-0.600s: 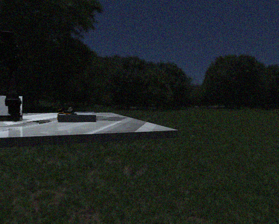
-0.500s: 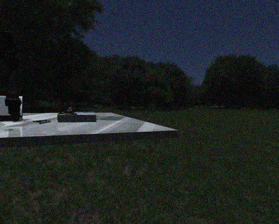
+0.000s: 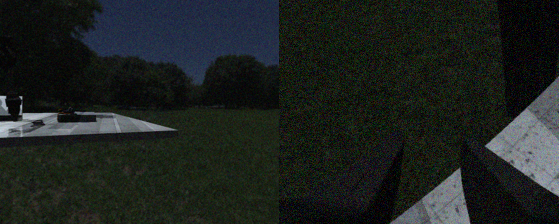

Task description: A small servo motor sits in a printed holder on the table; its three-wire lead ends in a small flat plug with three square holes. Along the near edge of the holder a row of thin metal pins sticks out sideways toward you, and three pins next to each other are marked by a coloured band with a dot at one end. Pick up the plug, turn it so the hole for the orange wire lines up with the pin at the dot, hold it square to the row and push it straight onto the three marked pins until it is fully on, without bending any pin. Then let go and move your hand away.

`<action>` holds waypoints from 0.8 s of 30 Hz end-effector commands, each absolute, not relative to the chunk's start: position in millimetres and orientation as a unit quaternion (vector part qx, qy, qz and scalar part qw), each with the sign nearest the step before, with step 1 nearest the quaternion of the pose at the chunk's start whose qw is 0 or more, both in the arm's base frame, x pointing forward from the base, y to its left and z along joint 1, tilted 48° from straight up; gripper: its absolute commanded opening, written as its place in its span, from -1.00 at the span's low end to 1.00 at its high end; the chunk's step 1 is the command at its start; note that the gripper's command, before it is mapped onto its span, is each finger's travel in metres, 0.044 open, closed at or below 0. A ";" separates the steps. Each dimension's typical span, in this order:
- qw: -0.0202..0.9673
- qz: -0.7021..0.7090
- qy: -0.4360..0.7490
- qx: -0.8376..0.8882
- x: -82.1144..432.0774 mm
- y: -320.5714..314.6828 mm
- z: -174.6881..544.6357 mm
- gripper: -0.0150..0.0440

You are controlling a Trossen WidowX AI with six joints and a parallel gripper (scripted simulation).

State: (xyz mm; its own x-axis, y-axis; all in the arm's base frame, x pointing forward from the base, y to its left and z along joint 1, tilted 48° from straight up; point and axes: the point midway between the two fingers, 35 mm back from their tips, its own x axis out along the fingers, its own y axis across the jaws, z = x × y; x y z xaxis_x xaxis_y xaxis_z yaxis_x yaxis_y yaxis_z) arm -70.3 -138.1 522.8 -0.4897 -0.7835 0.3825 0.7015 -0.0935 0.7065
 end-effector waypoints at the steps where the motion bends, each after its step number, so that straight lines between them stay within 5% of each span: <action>1: 0.551 -0.722 -0.414 0.059 -49.2 -161.3 514.6 -0.10; 24: 0.772 -0.567 -0.271 0.096 86.7 -208.3 469.8 -0.10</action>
